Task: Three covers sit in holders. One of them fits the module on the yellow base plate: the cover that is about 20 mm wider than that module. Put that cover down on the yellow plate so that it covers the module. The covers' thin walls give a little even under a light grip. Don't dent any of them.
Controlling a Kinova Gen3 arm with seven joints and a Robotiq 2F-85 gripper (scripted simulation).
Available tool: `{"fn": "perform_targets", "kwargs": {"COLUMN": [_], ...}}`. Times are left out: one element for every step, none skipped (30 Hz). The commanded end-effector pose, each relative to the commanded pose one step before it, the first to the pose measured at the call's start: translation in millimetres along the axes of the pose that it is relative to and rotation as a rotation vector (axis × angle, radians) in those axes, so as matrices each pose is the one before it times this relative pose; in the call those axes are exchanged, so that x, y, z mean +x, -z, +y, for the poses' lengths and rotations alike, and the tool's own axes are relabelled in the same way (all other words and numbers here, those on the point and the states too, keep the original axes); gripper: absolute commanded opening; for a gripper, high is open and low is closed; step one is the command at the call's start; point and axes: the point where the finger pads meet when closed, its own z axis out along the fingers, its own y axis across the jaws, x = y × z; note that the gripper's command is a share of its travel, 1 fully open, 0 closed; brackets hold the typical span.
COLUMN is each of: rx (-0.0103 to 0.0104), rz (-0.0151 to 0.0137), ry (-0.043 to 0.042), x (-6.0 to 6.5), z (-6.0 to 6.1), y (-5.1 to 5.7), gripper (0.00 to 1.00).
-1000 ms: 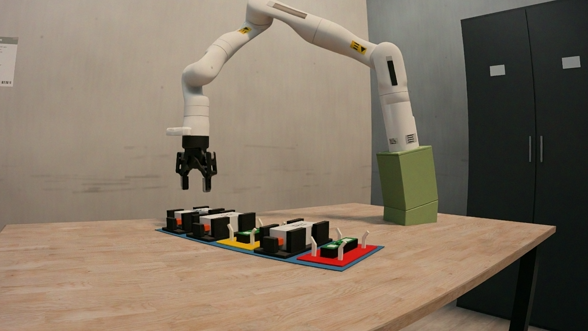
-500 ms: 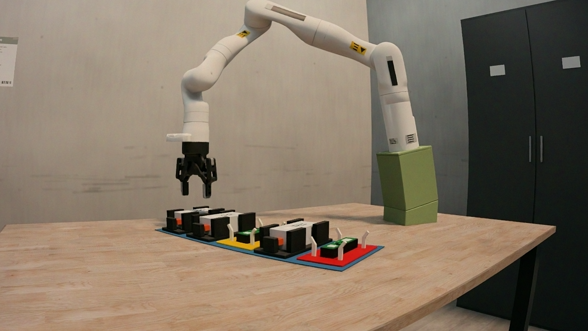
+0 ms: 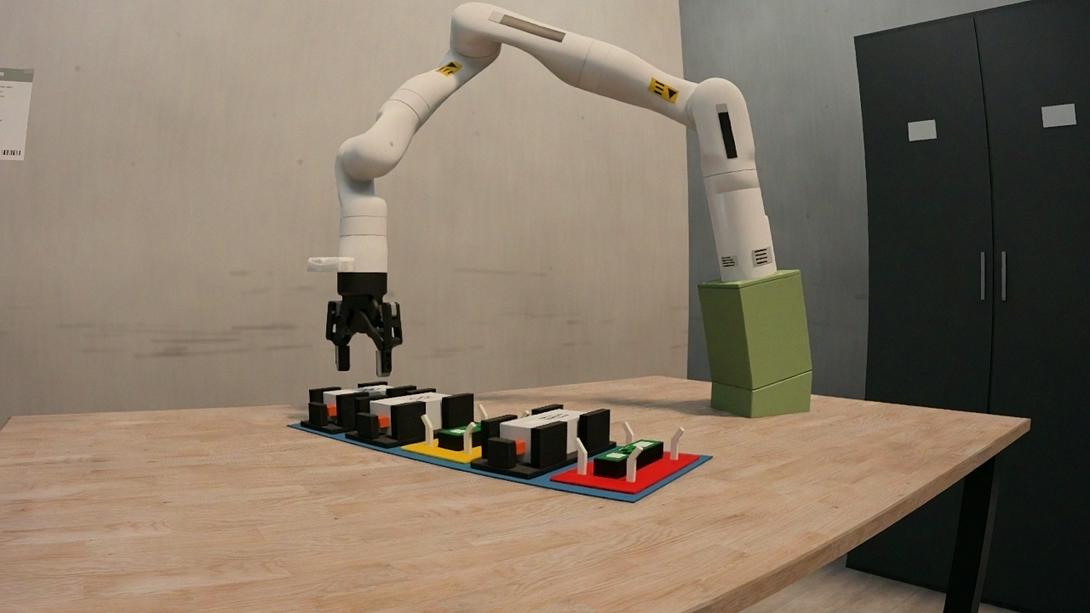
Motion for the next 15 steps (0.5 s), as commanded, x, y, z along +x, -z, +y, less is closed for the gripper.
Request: {"fn": "perform_targets", "kwargs": {"rx": [-0.00168,0.00000,0.00000,0.00000,0.00000,0.00000,0.00000,0.00000,0.00000,0.00000,0.00000,-0.00001,0.00000,0.00000,0.00000], "rz": [0.00148,0.00000,0.00000,0.00000,0.00000,0.00000,0.00000,0.00000,0.00000,0.00000,0.00000,0.00001,0.00000,0.00000,0.00000], "ry": [-0.00001,0.00000,0.00000,0.00000,0.00000,0.00000,0.00000,0.00000,0.00000,0.00000,0.00000,0.00000,0.00000,0.00000,0.00000], "x": [0.69,0.00,0.00,0.00,0.00,0.00,0.00,0.00,0.00,0.00,0.00,0.00,0.00,0.00,0.00], "z": [0.70,0.00,0.00,0.00,0.00,0.00,0.00,0.00,0.00,0.00,0.00,0.00,0.00,0.00,0.00], "y": [-2.17,-1.01,-1.01,-1.01,0.00,0.00,0.00,0.00,0.00,0.00,0.00,-0.94,-1.01,-1.01,-1.01], "gripper": [1.00,1.00,1.00,1.00,1.00,1.00,1.00,1.00,1.00,1.00,1.00,1.00,1.00,1.00,1.00]}}
